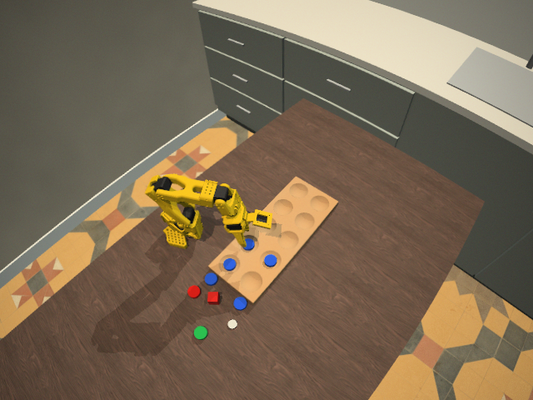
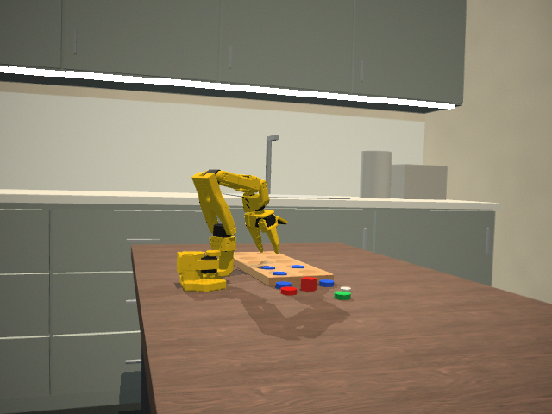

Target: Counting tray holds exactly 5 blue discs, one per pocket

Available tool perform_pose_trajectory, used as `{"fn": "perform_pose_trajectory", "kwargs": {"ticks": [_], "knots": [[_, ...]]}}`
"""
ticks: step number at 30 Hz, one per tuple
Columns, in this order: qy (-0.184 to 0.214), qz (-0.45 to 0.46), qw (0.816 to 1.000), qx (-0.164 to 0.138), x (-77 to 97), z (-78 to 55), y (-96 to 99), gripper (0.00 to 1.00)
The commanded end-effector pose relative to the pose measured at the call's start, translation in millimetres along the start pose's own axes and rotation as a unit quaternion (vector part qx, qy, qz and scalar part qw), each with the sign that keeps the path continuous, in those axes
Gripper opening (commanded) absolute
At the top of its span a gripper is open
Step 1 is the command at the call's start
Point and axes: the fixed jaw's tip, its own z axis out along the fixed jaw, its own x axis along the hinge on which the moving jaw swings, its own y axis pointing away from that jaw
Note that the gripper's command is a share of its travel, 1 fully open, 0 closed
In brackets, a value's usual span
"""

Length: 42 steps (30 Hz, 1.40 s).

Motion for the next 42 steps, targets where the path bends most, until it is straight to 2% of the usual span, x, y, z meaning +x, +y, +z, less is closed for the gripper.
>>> {"fn": "perform_pose_trajectory", "kwargs": {"ticks": [1,9,23,25,39,42], "knots": [[-0.028,-0.008,1.000,0.003,-8.9,-8.4,-3.1,0.27],[-0.021,-0.033,0.999,0.010,-6.1,-7.8,-11.2,0.27],[0.015,-0.137,0.990,0.027,9.7,-7.0,-43.8,0.27],[0.015,-0.137,0.990,0.027,9.7,-7.0,-43.8,0.27],[0.064,-0.274,0.959,0.021,39.2,-9.4,-81.2,0.27],[0.067,-0.284,0.956,0.019,41.6,-9.7,-83.5,0.27]]}}
